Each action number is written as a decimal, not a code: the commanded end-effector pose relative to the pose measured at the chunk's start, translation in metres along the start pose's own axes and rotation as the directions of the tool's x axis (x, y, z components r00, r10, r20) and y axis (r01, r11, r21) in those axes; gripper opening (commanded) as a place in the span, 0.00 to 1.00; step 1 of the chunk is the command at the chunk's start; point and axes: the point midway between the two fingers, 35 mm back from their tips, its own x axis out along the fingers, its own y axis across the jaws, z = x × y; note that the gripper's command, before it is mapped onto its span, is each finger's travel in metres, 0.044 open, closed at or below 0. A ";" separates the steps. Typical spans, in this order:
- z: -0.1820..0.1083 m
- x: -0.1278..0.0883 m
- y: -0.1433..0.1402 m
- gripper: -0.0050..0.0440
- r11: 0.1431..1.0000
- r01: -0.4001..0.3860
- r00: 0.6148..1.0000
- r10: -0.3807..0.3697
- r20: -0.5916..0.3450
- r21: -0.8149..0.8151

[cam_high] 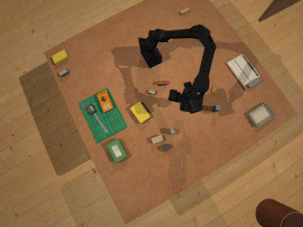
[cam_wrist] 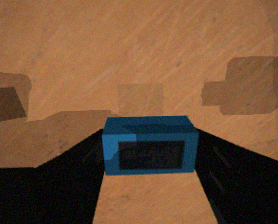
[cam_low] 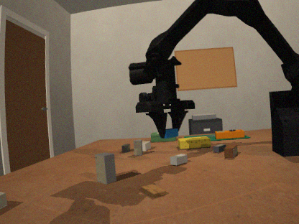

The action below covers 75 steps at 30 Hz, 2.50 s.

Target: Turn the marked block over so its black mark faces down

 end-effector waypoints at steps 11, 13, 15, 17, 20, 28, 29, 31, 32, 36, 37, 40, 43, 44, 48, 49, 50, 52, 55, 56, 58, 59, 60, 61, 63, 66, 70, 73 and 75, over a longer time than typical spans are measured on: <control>0.000 -0.026 0.007 0.00 1.000 -0.003 1.000 0.003 0.011 -0.027; 0.003 -0.023 0.004 0.00 1.000 -0.001 1.000 0.001 0.005 -0.019; 0.005 -0.024 0.003 0.00 1.000 -0.001 1.000 0.001 0.007 -0.017; 0.008 -0.025 0.001 0.00 1.000 -0.001 1.000 0.001 0.009 -0.016; 0.014 -0.025 -0.001 0.00 1.000 0.000 1.000 0.001 0.009 -0.016; 0.030 -0.025 -0.007 0.00 1.000 -0.003 1.000 0.003 0.009 -0.016; 0.032 -0.025 -0.008 0.00 1.000 -0.002 1.000 0.002 0.009 -0.016; 0.036 -0.025 -0.010 0.00 1.000 -0.001 1.000 0.001 0.009 -0.016; 0.038 -0.025 -0.011 0.00 1.000 0.000 1.000 0.000 0.010 -0.016; 0.043 -0.025 -0.013 0.00 1.000 -0.001 1.000 0.002 0.009 -0.016; 0.043 -0.025 -0.013 0.00 1.000 -0.001 1.000 0.001 0.009 -0.017; 0.043 -0.023 -0.012 0.00 1.000 0.000 1.000 0.000 0.006 -0.019; 0.043 -0.023 -0.012 0.00 1.000 0.000 1.000 0.000 0.006 -0.020; 0.043 -0.023 -0.012 0.00 1.000 0.000 1.000 0.000 0.006 -0.020; 0.040 -0.018 -0.015 0.00 1.000 0.002 1.000 -0.002 -0.004 -0.005; 0.040 -0.016 -0.015 0.00 1.000 0.002 1.000 -0.002 -0.005 -0.002; 0.040 -0.014 -0.015 0.00 1.000 0.001 1.000 -0.001 -0.005 -0.002; 0.040 -0.009 -0.015 0.00 1.000 -0.001 1.000 0.001 -0.006 -0.002; 0.040 0.002 -0.015 0.00 1.000 -0.001 1.000 0.001 -0.007 -0.002; 0.040 0.006 -0.015 0.00 1.000 -0.001 1.000 0.001 -0.007 -0.002; 0.040 0.015 -0.015 0.00 1.000 -0.002 1.000 0.001 -0.007 -0.002; 0.040 0.019 -0.015 0.00 1.000 -0.002 1.000 0.002 -0.007 -0.002; 0.040 0.019 -0.015 0.00 1.000 -0.002 1.000 0.002 -0.007 -0.002; 0.040 0.019 -0.015 0.00 1.000 -0.002 1.000 0.002 -0.007 -0.002; 0.040 0.028 -0.015 0.00 1.000 -0.002 1.000 0.002 -0.007 -0.002; 0.040 0.039 -0.015 0.00 1.000 -0.002 1.000 0.002 -0.007 -0.002; 0.040 0.049 -0.015 0.00 1.000 0.000 1.000 0.000 -0.007 -0.002; 0.040 0.051 -0.015 0.00 1.000 0.000 1.000 0.000 -0.007 -0.002; 0.040 0.050 -0.014 0.00 1.000 -0.001 1.000 0.001 -0.004 -0.005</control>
